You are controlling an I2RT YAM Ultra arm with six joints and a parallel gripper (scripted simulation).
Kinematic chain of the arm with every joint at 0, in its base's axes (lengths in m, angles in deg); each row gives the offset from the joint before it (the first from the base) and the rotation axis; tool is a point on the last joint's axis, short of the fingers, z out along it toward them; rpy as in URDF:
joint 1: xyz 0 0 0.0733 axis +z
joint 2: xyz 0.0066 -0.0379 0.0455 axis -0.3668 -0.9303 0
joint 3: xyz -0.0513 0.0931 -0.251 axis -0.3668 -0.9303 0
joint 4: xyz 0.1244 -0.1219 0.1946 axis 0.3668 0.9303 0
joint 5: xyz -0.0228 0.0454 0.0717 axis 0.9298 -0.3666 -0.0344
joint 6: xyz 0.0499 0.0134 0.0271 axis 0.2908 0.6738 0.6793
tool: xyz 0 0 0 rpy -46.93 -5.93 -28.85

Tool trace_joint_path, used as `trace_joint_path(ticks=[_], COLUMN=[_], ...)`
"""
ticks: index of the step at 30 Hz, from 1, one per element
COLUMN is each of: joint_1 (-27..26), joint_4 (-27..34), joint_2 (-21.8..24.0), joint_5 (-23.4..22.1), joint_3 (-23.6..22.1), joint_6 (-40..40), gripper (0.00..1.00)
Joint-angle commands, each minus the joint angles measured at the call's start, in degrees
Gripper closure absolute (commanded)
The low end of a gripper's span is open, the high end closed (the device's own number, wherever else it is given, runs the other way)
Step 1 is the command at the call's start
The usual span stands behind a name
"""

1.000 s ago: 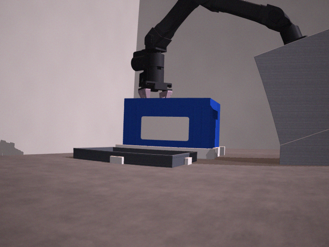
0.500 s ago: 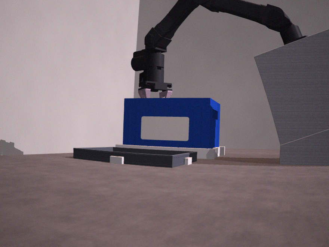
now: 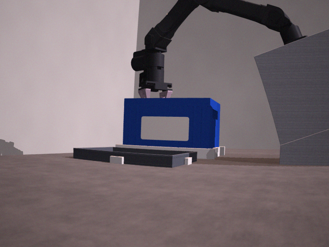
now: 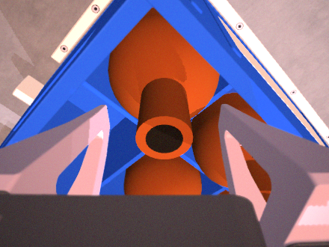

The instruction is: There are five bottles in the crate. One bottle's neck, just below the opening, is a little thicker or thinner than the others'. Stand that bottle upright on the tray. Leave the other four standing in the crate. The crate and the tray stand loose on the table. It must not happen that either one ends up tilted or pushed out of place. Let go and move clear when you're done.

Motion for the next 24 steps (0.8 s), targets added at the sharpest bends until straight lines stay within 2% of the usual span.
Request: trace_joint_path(ticks=[1,24], joint_1=[0.09,-0.88], joint_4=[1.30,9.70], joint_2=[2.76,9.37], joint_5=[0.21,-0.05], joint_3=[1.37,3.26], joint_6=[-0.07,-0.54], gripper=[0.39,0.39])
